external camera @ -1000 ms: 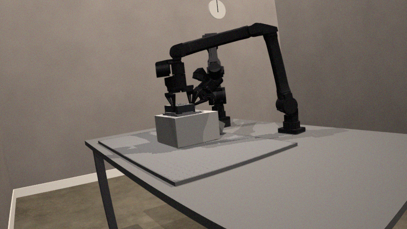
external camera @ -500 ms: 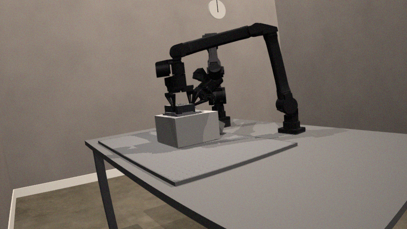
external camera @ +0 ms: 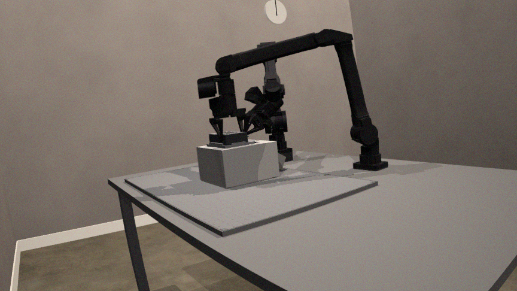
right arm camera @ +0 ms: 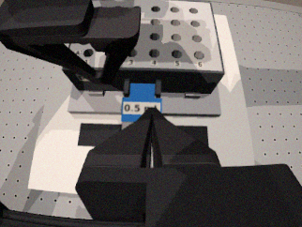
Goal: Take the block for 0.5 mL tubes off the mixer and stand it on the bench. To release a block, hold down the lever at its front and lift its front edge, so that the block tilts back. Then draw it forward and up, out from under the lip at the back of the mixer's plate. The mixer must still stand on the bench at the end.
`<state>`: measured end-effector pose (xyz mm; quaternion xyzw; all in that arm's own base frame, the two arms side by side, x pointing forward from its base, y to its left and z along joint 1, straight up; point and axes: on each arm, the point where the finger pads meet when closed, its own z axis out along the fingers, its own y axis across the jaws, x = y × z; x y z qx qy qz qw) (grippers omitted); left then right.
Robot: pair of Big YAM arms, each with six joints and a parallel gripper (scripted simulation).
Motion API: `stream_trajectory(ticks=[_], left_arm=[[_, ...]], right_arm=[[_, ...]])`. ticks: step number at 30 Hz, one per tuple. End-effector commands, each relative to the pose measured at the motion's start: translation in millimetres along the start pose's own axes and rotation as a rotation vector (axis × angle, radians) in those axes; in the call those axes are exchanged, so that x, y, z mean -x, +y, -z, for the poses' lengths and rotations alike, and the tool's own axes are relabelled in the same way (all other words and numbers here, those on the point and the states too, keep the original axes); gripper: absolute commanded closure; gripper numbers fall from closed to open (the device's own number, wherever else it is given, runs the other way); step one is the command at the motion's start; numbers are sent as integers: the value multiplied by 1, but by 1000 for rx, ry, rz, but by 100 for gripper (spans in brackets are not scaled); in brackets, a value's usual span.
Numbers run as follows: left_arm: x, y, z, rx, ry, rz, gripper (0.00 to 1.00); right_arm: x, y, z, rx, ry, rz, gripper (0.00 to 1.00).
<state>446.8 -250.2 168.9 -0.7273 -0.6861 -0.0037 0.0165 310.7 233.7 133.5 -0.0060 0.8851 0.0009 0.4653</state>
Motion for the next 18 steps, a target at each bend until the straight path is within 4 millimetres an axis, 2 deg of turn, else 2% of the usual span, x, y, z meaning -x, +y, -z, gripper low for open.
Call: stream_trajectory(ticks=[1, 18], left_arm=[[3, 17, 20, 41, -21, 5, 100], [3, 17, 20, 41, -21, 5, 100]], right_arm=[[-3, -1, -7, -10, 3, 11, 100], [-3, 0, -8, -8, 0, 7, 100]])
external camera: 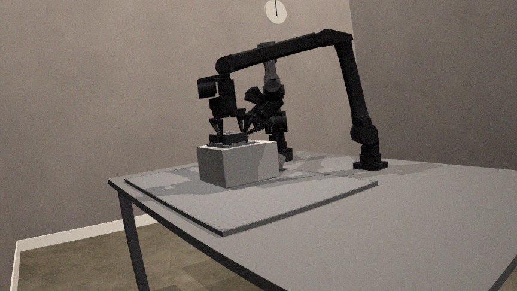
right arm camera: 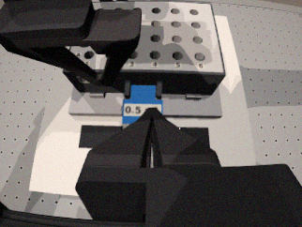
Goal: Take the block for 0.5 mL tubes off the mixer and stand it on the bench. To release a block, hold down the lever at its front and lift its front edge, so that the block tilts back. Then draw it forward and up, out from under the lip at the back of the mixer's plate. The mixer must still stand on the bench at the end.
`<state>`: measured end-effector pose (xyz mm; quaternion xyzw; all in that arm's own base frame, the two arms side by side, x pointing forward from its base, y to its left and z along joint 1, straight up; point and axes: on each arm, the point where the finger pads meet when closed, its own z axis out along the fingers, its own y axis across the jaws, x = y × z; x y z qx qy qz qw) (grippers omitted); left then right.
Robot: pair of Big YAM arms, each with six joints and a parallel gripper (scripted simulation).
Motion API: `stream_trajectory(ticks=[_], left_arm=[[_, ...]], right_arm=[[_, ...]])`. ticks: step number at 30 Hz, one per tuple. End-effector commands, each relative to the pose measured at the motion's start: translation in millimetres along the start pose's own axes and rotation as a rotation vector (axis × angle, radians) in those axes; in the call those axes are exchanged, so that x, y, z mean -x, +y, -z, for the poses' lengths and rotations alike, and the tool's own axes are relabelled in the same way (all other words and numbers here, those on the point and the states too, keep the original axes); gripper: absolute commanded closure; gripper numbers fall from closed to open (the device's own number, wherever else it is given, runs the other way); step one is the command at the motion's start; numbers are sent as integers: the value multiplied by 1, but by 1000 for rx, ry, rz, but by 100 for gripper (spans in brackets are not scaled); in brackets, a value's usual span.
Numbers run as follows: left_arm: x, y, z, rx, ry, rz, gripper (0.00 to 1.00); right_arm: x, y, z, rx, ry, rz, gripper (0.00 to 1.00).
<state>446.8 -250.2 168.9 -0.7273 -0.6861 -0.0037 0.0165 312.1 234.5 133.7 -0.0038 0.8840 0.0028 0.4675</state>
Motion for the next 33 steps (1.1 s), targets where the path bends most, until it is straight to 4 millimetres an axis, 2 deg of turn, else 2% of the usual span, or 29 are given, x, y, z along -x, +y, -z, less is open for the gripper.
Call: stream_trajectory(ticks=[1, 7, 9, 17, 25, 33], left_arm=[[3, 17, 20, 41, -21, 5, 100], [3, 17, 20, 41, -21, 5, 100], [3, 17, 21, 38, -25, 11, 100], [5, 17, 19, 19, -29, 28, 100], [5, 17, 19, 8, -27, 20, 100], [3, 16, 21, 14, -30, 5, 100]], right_arm=[[-4, -1, -7, -10, 5, 13, 100], [-8, -2, -9, -12, 8, 17, 100], [-8, 1, -2, -1, 20, 36, 100], [5, 8, 0, 9, 10, 23, 100], [21, 3, -1, 1, -12, -10, 100], [17, 14, -2, 17, -9, 1, 100]])
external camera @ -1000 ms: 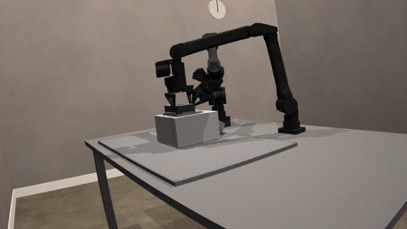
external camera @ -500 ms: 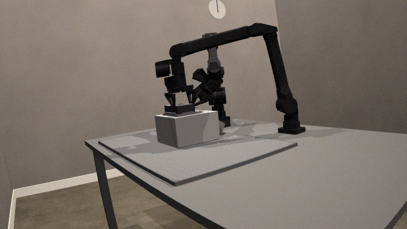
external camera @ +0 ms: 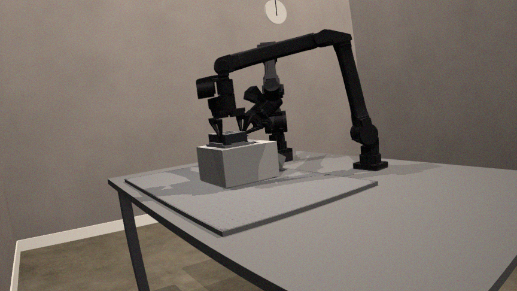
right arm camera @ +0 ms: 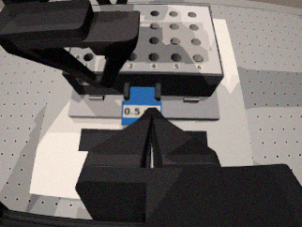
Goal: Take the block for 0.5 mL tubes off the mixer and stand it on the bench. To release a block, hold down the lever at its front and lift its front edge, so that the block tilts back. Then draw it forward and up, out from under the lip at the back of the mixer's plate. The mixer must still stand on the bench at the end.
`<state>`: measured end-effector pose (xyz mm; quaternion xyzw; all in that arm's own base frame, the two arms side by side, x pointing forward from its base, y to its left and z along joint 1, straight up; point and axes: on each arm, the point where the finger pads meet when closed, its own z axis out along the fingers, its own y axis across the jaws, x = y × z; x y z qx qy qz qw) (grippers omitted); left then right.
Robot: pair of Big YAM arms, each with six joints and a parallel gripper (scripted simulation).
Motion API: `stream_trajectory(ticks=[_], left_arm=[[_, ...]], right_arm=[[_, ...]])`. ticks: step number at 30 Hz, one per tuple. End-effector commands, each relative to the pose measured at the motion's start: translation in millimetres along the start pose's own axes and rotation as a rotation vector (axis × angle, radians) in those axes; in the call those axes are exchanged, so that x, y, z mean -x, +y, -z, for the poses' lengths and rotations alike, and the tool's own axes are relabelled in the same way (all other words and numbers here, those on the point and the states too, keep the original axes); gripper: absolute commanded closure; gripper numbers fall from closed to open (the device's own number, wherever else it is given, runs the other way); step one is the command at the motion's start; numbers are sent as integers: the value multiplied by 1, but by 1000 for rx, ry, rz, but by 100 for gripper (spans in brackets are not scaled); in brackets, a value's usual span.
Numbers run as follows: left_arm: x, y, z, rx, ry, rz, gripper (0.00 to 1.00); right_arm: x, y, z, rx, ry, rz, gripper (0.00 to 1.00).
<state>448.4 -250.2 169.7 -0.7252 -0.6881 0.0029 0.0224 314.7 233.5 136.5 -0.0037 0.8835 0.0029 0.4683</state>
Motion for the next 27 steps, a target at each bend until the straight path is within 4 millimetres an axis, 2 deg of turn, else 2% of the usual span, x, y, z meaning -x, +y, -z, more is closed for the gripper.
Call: stream_trajectory(ticks=[1, 8, 22, 27], left_arm=[[3, 13, 21, 35, -30, -2, 100], [0, 7, 16, 30, -26, -9, 100], [-3, 1, 13, 20, -19, -14, 100], [-5, -2, 13, 9, -13, -14, 100]], right_arm=[[13, 15, -1, 17, -7, -3, 100], [12, 19, -1, 24, -7, -22, 100], [-10, 6, -5, 6, 14, 0, 100], [-13, 4, -5, 2, 19, 6, 100]])
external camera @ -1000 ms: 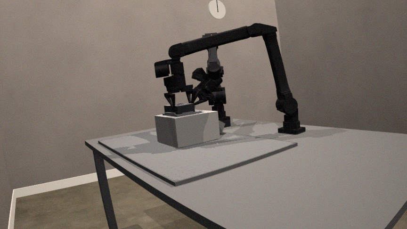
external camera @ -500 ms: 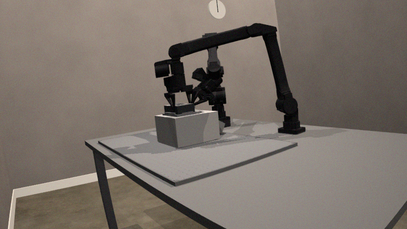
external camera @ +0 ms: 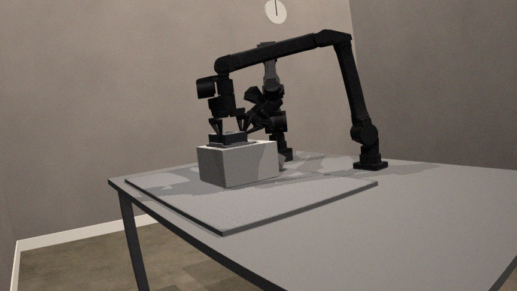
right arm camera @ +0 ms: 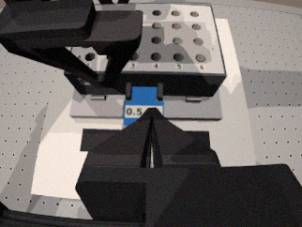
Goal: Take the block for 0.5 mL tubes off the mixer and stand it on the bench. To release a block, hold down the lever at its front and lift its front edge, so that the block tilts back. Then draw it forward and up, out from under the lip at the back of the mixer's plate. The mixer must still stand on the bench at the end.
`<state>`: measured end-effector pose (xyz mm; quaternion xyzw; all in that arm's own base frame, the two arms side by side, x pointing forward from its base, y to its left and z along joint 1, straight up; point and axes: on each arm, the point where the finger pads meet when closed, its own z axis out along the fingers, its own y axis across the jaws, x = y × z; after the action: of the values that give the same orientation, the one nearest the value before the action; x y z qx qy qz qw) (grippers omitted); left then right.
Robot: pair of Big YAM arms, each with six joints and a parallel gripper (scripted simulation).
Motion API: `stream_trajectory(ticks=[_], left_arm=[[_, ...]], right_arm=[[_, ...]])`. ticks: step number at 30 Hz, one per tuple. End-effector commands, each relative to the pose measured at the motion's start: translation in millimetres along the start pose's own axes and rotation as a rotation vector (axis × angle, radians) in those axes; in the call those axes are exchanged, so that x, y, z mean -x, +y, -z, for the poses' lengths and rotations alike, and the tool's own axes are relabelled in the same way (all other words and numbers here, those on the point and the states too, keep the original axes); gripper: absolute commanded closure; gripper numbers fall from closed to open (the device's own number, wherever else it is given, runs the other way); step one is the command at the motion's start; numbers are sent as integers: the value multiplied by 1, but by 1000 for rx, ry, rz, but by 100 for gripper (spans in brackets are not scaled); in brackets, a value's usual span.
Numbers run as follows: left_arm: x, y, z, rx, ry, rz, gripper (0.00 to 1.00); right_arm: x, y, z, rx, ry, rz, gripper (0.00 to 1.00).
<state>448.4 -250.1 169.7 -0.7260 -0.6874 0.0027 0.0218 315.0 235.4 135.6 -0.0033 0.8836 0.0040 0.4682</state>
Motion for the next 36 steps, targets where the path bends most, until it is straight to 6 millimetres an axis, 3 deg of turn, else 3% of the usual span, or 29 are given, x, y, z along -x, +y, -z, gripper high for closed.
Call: stream_trajectory(ticks=[1, 24, 36], left_arm=[[-4, -2, 13, 8, -13, -11, 100], [-5, -3, 13, 8, -9, -11, 100], [-5, -4, 13, 8, -8, -10, 100]], right_arm=[[-13, 2, -4, -1, 21, 10, 100], [-20, -4, -4, -17, 41, 33, 100], [5, 2, -6, -18, 14, -8, 100]])
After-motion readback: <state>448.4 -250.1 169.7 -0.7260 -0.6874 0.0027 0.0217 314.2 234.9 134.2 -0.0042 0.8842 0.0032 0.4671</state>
